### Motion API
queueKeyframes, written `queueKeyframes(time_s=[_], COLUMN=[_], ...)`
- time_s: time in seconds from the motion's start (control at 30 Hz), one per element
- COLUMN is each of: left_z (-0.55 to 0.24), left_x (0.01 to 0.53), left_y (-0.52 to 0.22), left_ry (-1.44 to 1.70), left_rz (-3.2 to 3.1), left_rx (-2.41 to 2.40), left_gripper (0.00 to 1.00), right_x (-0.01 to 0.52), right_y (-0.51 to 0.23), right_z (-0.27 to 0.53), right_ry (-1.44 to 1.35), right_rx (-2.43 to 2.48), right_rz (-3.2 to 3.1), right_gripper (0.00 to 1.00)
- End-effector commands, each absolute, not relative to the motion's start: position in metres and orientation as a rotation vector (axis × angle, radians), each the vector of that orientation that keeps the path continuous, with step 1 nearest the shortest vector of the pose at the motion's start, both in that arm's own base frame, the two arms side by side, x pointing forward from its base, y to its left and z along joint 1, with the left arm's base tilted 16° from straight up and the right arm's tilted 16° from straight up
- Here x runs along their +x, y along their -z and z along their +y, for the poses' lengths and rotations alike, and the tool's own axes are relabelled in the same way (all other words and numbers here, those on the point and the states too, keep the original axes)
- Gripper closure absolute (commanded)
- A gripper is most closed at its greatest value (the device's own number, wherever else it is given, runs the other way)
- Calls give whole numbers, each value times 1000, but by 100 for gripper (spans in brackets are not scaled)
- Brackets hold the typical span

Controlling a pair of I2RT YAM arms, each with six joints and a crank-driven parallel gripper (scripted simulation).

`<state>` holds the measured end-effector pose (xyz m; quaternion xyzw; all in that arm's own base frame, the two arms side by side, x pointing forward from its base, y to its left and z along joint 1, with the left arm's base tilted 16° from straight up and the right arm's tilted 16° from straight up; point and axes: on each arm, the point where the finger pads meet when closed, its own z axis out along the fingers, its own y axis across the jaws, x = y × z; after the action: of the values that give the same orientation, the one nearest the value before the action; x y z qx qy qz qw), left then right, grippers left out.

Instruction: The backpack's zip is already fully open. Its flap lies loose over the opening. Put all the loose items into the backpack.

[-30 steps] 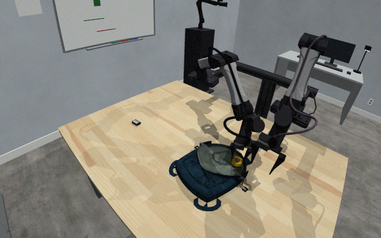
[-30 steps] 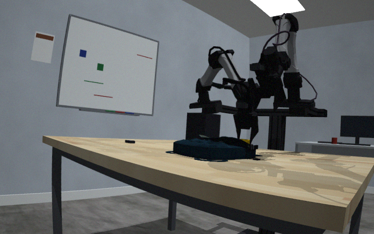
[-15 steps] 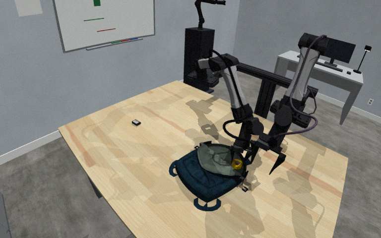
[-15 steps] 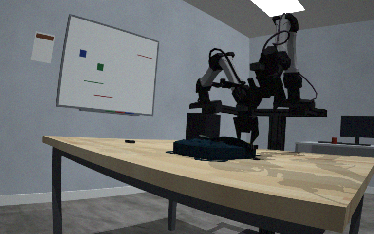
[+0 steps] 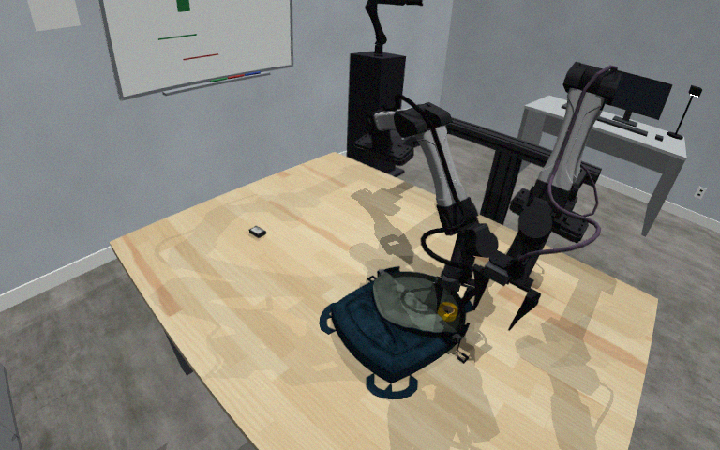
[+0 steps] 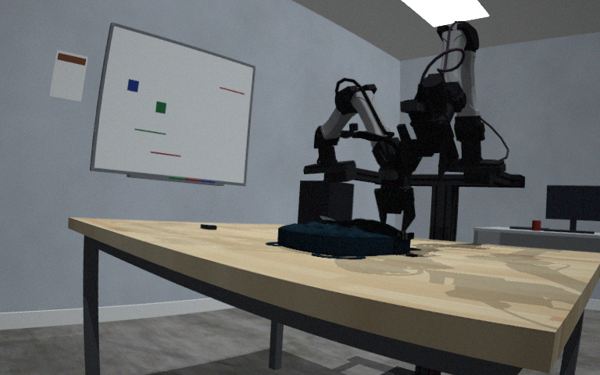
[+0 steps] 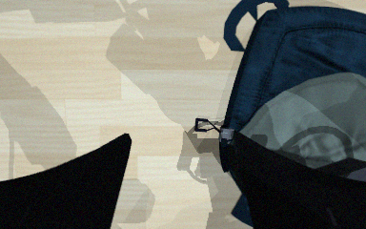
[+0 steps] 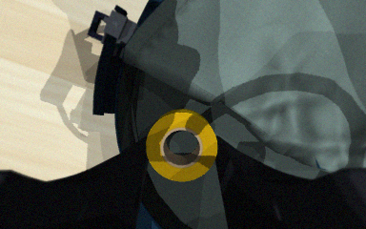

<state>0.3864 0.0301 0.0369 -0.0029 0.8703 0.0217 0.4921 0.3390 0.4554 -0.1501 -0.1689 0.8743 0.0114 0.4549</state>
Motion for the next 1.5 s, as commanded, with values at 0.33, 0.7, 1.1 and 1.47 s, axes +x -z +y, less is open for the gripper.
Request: queueKeyframes(time_s=[0.33, 0.7, 1.1, 1.47], left_z=[30, 29, 28, 28], left_x=[394, 393, 392, 392], left_y=[-45, -44, -44, -44], left_ry=[-51, -51, -51, -51], left_rz=[2091, 2091, 2091, 2091], left_rx=[0, 0, 0, 0], left_gripper=[10, 10, 10, 10], right_x=[346, 344, 343, 343], right_y=[159, 165, 150, 146], right_z=[458, 452, 450, 449], right_ry=[-37, -27, -30, -37], right_rx=[-416, -423, -421, -416], right_rz=[2154, 2161, 2158, 2154], right_gripper=[52, 52, 52, 52])
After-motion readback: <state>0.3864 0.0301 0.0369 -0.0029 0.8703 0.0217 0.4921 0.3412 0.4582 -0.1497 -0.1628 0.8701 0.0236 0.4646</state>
